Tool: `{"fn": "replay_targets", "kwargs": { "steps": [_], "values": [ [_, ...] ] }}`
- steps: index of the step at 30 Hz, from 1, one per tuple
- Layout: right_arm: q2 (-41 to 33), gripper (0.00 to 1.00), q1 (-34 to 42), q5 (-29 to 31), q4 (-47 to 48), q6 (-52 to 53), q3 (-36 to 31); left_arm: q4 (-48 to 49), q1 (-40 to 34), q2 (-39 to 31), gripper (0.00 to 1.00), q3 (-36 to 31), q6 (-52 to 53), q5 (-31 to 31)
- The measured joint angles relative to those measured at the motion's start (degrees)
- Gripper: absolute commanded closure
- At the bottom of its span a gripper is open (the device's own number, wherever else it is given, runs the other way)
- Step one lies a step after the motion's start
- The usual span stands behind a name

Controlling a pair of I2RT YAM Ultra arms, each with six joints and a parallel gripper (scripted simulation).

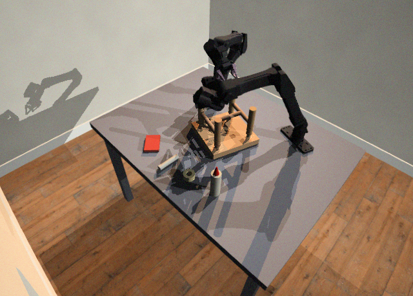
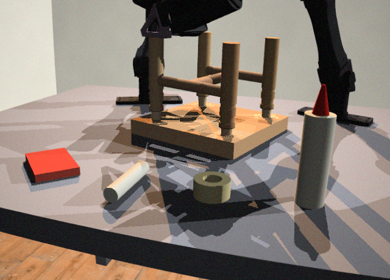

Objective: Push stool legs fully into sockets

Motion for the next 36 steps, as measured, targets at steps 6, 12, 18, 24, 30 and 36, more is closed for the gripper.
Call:
{"fn": "replay_targets", "kwargs": {
  "steps": [6, 12, 18, 24, 30, 36],
  "values": [
    [0.0, 0.31, 0.0, 0.0, 0.0, 0.0, 0.0, -3.3, 0.0, -0.1, 0.31, 5.7, -0.1, 0.0],
    [0.0, 0.31, 0.0, 0.0, 0.0, 0.0, 0.0, -4.3, 0.0, -0.2, 0.31, 5.9, 0.4, 0.0],
    [0.0, 0.31, 0.0, 0.0, 0.0, 0.0, 0.0, -4.9, 0.0, -0.1, 0.31, 5.9, 0.6, 0.0],
    [0.3, 0.31, 0.1, 0.1, 0.0, 0.0, 0.1, -5.0, 0.0, -0.2, 1.00, 5.9, 0.6, -0.2],
    [0.7, 0.31, 0.1, 1.3, 1.2, 0.4, 0.5, -4.2, 0.4, -0.9, 1.00, 4.9, -0.5, -2.0],
    [2.6, 0.31, 0.7, 4.3, 3.7, 1.7, 1.5, -2.1, 1.1, -3.9, 1.00, 1.9, -3.4, -5.6]
  ]
}}
